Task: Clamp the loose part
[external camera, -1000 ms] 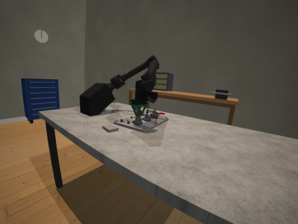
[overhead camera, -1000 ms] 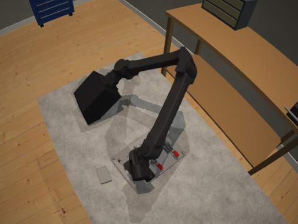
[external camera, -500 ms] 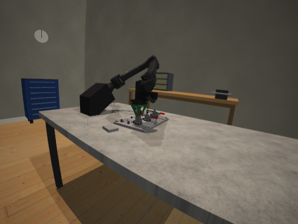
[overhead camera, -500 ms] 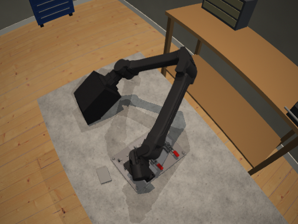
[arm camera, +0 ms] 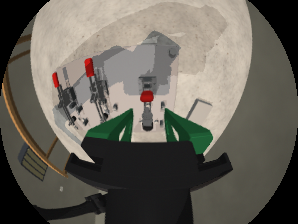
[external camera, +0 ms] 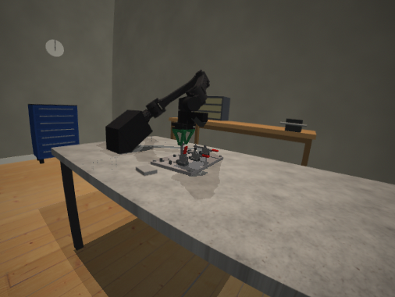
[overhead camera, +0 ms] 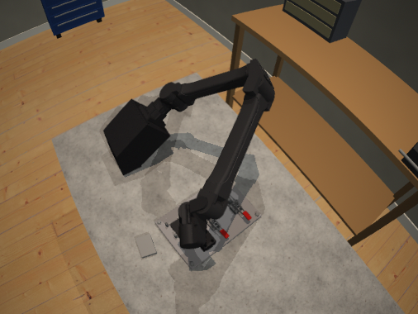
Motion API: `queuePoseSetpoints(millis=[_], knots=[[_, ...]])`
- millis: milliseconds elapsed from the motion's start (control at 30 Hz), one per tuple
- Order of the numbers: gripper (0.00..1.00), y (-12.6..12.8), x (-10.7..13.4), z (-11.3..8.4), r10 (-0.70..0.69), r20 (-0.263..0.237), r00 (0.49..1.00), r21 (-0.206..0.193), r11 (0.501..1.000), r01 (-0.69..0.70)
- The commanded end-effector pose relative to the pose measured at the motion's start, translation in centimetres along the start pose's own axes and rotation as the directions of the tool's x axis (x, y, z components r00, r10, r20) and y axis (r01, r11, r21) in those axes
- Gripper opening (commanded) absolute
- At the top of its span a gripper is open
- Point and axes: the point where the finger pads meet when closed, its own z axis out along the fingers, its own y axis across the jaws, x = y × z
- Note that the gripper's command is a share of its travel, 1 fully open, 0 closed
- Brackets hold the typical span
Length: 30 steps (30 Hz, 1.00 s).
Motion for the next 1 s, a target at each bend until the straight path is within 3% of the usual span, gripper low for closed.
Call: queuePoseSetpoints(millis=[0,33,133,233,300,400,800,833,967], knots=[[0.45,0.1,-2.3,-2.7,-0.061,0.038,0.997,0.019,0.998,0.061],[0.45,0.2,-1.6,-0.4,-0.058,-0.01,0.998,0.001,0.998,0.058],[0.45,-0.4,-1.9,-3.4,-0.049,0.031,0.998,0.014,0.999,0.049],[0.45,0.0,-2.2,-4.2,-0.058,0.037,0.998,0.018,0.998,0.057],[0.45,0.0,-2.1,-4.0,-0.058,0.033,0.998,0.016,0.998,0.058],[0.45,1.0,-2.3,-2.3,-0.08,-0.001,0.997,0.01,0.997,0.08],[0.45,0.5,-2.3,-3.0,-0.073,0.015,0.997,0.014,0.997,0.072],[0.92,0.5,-2.3,-3.0,-0.072,0.015,0.997,0.014,0.997,0.072],[0.92,0.1,-2.3,-4.9,-0.062,0.039,0.997,0.021,0.998,0.062]])
